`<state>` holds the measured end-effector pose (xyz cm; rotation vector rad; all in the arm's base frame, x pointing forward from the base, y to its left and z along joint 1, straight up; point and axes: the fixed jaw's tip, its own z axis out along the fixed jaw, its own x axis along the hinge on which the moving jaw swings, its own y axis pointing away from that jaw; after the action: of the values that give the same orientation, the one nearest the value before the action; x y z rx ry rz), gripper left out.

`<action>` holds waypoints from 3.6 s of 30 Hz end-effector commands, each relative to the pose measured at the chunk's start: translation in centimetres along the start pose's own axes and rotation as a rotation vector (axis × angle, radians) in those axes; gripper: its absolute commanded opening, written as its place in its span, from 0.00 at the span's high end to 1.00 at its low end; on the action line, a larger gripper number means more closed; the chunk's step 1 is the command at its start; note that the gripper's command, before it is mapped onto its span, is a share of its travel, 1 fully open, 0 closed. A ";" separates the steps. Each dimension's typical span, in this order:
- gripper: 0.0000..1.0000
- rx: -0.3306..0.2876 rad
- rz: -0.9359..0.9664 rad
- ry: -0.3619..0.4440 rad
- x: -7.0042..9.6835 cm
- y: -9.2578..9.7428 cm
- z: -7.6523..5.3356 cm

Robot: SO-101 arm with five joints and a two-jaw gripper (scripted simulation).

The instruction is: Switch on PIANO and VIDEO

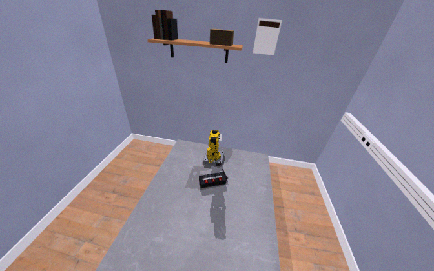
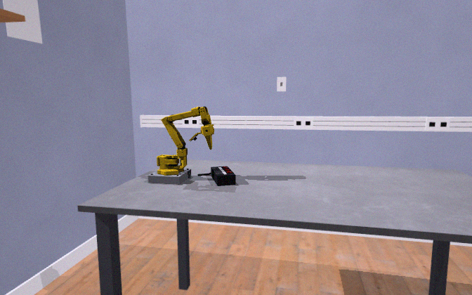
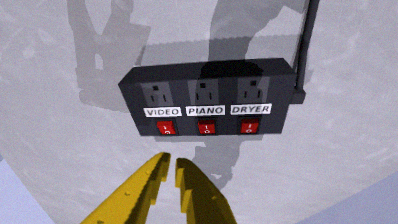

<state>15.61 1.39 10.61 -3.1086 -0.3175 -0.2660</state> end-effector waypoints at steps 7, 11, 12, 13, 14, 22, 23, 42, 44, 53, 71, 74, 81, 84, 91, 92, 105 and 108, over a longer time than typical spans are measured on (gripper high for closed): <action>1.00 0.006 -0.064 -0.016 0.0 -0.3 -0.1; 1.00 0.006 -0.069 -0.017 0.0 -0.4 -0.1; 1.00 0.006 -0.070 -0.017 0.0 -0.4 -0.1; 1.00 0.006 -0.070 -0.017 0.0 -0.4 -0.1; 1.00 0.006 -0.070 -0.017 0.0 -0.4 -0.1; 1.00 0.007 -0.069 -0.028 0.2 -0.4 0.0; 1.00 0.008 -0.069 -0.033 0.3 -0.4 0.1; 1.00 0.019 -0.064 -0.199 3.0 -0.6 3.1; 1.00 0.019 -0.064 -0.206 3.1 -0.7 3.3; 1.00 0.019 -0.064 -0.210 3.2 -0.7 3.3; 1.00 0.019 -0.064 -0.212 3.2 -0.7 3.4; 1.00 0.020 -0.064 -0.219 3.3 -0.7 3.6; 1.00 0.021 -0.064 -0.254 3.7 -0.9 4.6; 1.00 0.021 -0.064 -0.260 3.8 -0.9 4.7; 1.00 0.021 -0.064 -0.299 4.2 -1.0 5.9; 1.00 0.021 -0.064 -0.302 4.2 -1.1 6.0; 1.00 0.021 -0.064 -0.311 4.3 -1.1 6.3; 1.00 0.021 -0.064 -0.311 4.3 -1.1 6.3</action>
<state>20.68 3.34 5.20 -3.1163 -0.4214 0.2015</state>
